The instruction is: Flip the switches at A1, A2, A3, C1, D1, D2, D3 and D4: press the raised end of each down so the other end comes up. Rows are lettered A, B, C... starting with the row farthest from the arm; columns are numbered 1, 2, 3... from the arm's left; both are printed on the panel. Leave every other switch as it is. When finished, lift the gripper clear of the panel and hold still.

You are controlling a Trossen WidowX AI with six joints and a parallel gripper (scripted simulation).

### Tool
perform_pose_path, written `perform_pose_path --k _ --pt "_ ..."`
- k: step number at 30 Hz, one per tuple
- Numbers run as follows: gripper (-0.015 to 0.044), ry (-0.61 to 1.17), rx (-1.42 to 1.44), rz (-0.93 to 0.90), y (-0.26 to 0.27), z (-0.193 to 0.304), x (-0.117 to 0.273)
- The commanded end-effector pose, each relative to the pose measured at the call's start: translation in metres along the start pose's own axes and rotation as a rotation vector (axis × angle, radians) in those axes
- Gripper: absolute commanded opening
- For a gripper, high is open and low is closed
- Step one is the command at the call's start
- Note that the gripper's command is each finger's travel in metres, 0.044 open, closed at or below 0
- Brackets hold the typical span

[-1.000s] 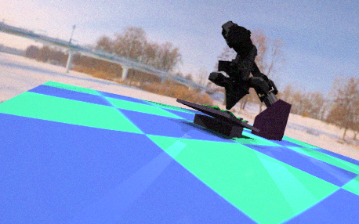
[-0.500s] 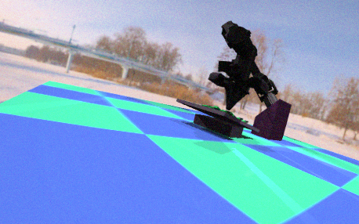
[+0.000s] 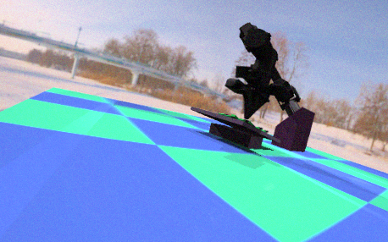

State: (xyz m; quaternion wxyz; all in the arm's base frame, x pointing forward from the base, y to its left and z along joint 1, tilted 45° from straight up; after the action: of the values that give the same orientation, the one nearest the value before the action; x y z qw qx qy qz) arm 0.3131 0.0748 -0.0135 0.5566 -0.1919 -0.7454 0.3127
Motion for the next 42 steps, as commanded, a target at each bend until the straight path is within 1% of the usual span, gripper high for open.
perform_pose_path --k 1,39,41,42 --pt "0.0 0.001 0.005 0.004 0.0 0.001 -0.001" --pt "0.0 0.001 0.005 0.004 -0.001 0.001 -0.006" --pt "0.0 0.004 0.002 0.0 0.001 -0.001 0.005" --pt "0.0 0.01 0.003 -0.001 0.002 -0.002 0.018"
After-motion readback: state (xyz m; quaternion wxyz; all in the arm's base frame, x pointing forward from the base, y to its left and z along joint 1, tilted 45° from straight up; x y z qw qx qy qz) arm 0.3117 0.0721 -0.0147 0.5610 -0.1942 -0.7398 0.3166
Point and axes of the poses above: the point midway between the two fingers, 35 mm back from their tips, its own x axis back along the fingers, its own y axis across the jaws, z = x × y, the point moved 2 cm from there along x, back along the fingers, and after that the axes turned 8 degrees about -x, right-handed, at the moved point
